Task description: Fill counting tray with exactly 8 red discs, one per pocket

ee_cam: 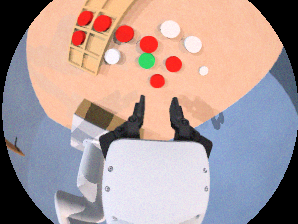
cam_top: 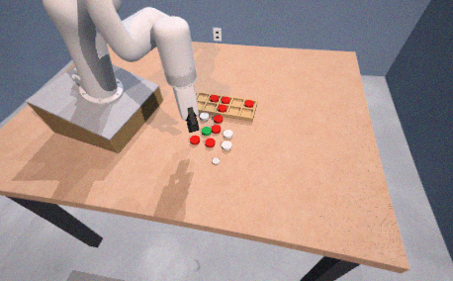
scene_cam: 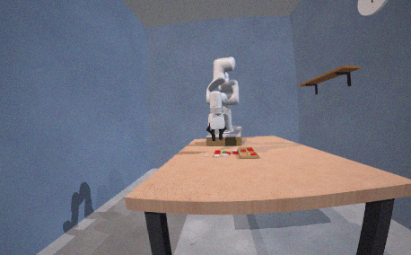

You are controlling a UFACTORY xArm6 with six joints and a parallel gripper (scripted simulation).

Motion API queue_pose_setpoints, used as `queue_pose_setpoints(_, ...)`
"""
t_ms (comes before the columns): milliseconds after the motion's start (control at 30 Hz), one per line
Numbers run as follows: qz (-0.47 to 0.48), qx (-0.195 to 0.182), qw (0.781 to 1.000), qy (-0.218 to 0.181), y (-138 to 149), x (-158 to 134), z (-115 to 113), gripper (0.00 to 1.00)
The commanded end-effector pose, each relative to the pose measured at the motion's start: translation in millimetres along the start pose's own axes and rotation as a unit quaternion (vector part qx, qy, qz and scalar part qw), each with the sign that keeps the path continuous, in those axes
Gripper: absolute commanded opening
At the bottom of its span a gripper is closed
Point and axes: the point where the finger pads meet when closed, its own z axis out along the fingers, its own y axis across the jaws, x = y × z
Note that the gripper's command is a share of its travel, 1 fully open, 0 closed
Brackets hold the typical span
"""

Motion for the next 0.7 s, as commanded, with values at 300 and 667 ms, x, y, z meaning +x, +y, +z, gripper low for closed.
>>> queue_pose_setpoints(300, 0.001, 0.006, 1.0, 0.006, -1.8, 4.4, 55.0, 0.47)
queue_pose_setpoints(667, 0.0, 0.0, 1.0, -0.001, -0.8, 0.4, 70.1, 0.47)
